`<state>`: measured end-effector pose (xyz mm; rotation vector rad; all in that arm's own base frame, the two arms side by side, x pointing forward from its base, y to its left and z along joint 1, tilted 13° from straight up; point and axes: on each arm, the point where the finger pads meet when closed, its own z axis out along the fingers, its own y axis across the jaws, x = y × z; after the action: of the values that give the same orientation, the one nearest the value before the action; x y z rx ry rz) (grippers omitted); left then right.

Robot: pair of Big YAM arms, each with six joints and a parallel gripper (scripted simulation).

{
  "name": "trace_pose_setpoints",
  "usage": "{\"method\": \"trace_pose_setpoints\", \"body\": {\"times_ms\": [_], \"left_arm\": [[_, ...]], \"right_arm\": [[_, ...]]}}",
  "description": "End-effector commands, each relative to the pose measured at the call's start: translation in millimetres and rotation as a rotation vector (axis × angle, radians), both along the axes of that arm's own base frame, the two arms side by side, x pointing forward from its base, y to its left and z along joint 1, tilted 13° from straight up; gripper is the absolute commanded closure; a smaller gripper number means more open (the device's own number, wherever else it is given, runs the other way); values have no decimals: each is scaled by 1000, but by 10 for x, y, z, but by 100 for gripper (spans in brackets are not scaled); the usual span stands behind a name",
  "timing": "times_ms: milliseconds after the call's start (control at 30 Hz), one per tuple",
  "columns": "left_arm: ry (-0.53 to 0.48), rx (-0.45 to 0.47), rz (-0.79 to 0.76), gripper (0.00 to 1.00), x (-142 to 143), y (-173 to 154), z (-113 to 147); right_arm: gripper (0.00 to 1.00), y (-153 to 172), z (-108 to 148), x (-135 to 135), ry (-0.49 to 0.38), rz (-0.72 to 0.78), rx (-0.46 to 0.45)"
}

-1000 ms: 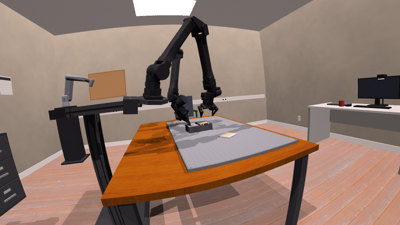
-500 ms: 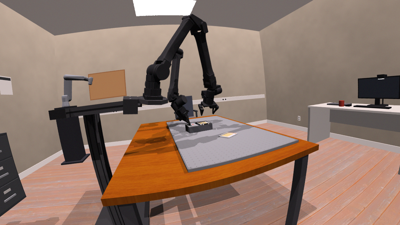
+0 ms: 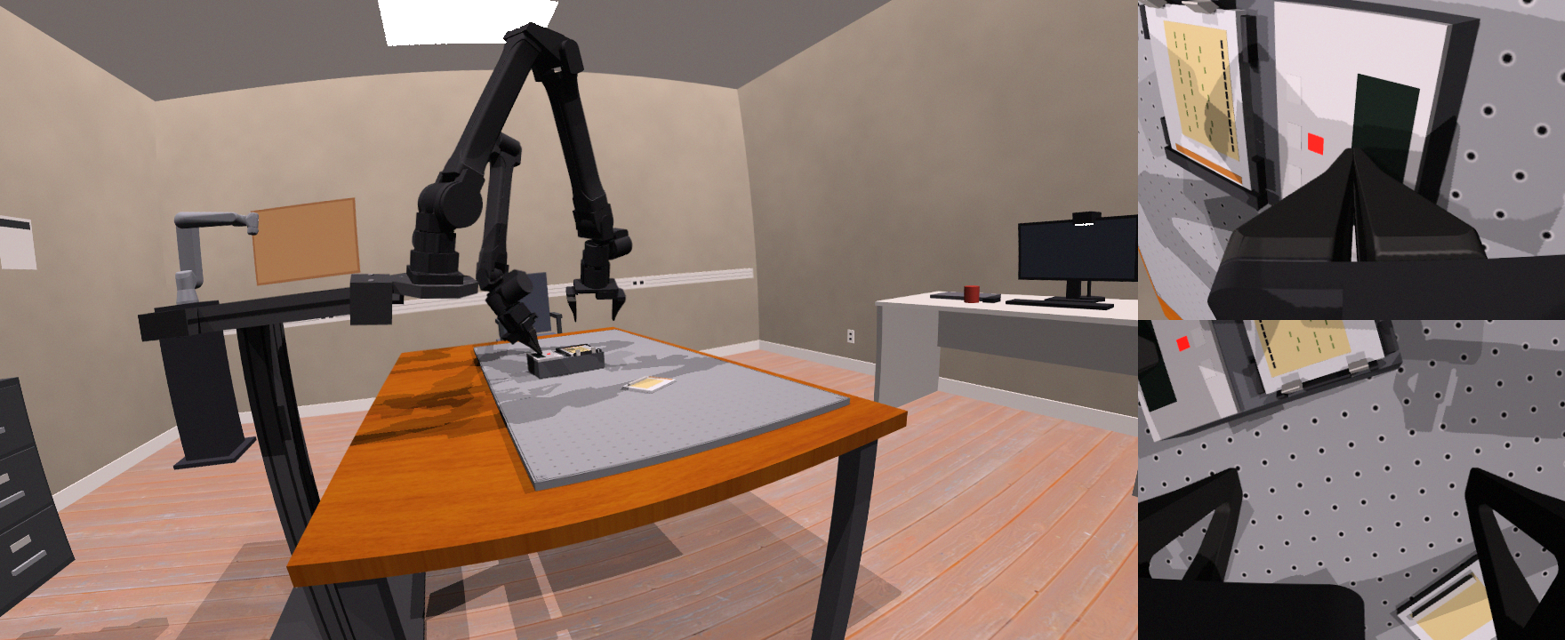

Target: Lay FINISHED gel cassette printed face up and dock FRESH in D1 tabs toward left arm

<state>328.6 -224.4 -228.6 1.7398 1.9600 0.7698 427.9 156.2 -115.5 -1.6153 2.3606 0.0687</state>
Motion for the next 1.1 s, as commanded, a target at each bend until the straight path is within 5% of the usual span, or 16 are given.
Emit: {"method": "trace_pose_setpoints", "body": {"times_ms": [0,1067], "left_arm": [[122,81,9,100,-263,388,-483],[122,81,9,100,-263,388,-483]], "right_arm": [[2,-150,229,9,-4,-175,16],[2,-1292,931,-395,54,-1103,-62]]}}
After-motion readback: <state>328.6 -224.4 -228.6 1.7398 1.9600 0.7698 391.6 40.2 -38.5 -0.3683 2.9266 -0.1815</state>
